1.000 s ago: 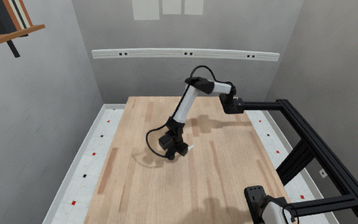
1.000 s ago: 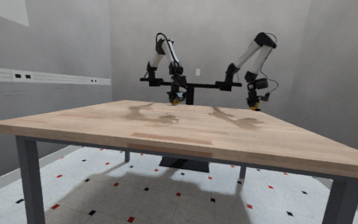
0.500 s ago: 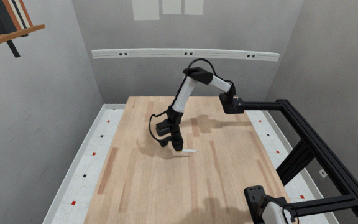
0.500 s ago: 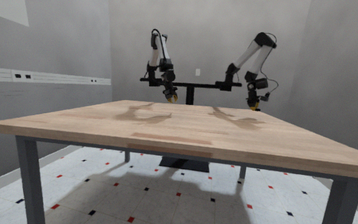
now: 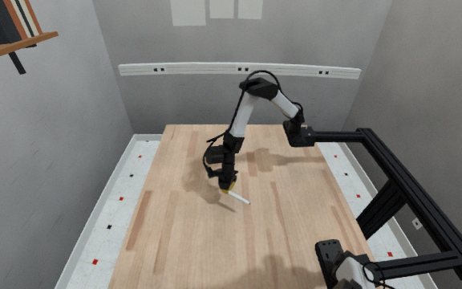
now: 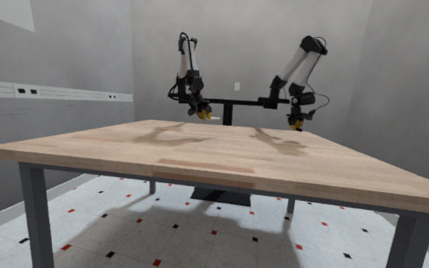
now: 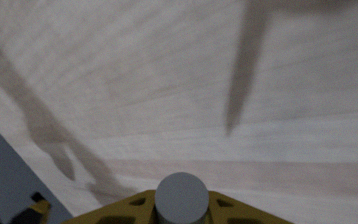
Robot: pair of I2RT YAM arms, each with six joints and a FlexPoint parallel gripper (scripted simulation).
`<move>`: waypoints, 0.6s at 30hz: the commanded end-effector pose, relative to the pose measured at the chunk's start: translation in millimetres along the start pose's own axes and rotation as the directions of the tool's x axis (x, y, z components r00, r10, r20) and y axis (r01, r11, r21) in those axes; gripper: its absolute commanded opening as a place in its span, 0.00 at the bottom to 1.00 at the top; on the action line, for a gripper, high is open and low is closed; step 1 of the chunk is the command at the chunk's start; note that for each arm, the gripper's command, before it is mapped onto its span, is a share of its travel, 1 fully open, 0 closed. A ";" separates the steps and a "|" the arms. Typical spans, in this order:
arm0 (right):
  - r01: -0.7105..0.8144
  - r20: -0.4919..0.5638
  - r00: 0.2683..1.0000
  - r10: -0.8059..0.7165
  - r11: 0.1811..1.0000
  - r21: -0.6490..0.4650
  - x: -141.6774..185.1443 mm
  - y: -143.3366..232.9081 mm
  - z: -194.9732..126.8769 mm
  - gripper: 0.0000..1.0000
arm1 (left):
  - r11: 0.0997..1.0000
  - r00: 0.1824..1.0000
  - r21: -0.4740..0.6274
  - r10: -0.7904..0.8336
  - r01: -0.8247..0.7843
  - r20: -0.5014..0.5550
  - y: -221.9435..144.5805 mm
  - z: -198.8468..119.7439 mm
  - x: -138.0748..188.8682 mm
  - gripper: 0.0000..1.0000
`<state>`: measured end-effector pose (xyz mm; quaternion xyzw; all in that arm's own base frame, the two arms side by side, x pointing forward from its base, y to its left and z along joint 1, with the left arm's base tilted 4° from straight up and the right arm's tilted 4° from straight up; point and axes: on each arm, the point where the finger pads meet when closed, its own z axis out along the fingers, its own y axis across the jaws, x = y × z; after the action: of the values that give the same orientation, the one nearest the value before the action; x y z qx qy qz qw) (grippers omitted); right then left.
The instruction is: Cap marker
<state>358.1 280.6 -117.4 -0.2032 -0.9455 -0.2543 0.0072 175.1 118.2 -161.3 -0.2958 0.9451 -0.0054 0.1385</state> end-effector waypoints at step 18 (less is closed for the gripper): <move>-0.256 0.128 0.947 0.295 0.932 -0.256 -17.3 35.1 -21.0 0.06 | 0.509 0.550 0.584 0.826 -0.633 -0.123 -204.7 -49.1 117.8 0.07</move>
<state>366.9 276.1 -114.0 -0.3624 -0.8811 -0.3029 -0.0231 191.6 -79.0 -135.4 0.1232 0.9743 -0.1811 0.0532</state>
